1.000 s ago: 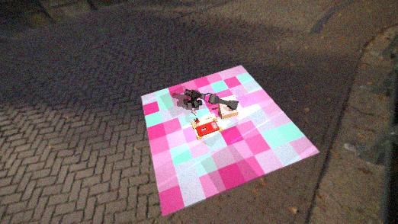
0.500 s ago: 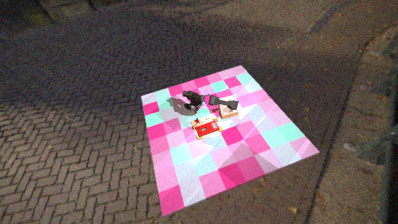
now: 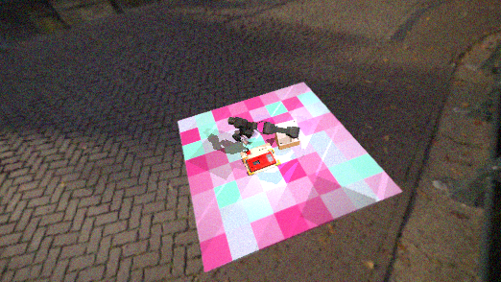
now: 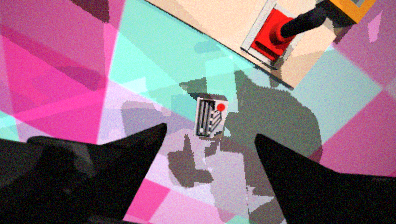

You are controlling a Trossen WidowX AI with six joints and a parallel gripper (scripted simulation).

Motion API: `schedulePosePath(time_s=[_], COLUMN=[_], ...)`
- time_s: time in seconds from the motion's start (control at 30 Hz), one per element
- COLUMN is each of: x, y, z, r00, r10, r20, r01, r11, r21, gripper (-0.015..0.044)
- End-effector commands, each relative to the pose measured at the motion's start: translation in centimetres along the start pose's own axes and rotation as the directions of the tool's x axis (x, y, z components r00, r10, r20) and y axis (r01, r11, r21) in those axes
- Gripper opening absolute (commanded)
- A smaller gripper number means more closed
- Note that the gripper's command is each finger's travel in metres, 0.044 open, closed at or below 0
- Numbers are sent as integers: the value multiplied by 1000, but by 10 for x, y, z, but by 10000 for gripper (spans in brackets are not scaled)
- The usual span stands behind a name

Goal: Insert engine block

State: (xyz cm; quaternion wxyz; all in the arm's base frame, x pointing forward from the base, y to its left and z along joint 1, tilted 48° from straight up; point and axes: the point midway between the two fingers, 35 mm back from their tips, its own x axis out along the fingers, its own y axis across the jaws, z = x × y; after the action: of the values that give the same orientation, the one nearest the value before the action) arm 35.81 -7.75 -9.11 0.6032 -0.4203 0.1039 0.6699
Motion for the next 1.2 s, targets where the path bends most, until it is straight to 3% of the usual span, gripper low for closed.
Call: schedulePosePath(time_s=[0.0,0.63,0.97,1.17], x=[7,34,34,34], y=[1,0,0,0], z=[2,3,3,3], r00=[1000,1000,1000,1000], r10=[0,-1,-1,-1], r20=[10,12,12,12], r01=[0,0,0,0], r11=[1000,1000,1000,1000], r21=[9,9,9,9], gripper=[440,440,177,138])
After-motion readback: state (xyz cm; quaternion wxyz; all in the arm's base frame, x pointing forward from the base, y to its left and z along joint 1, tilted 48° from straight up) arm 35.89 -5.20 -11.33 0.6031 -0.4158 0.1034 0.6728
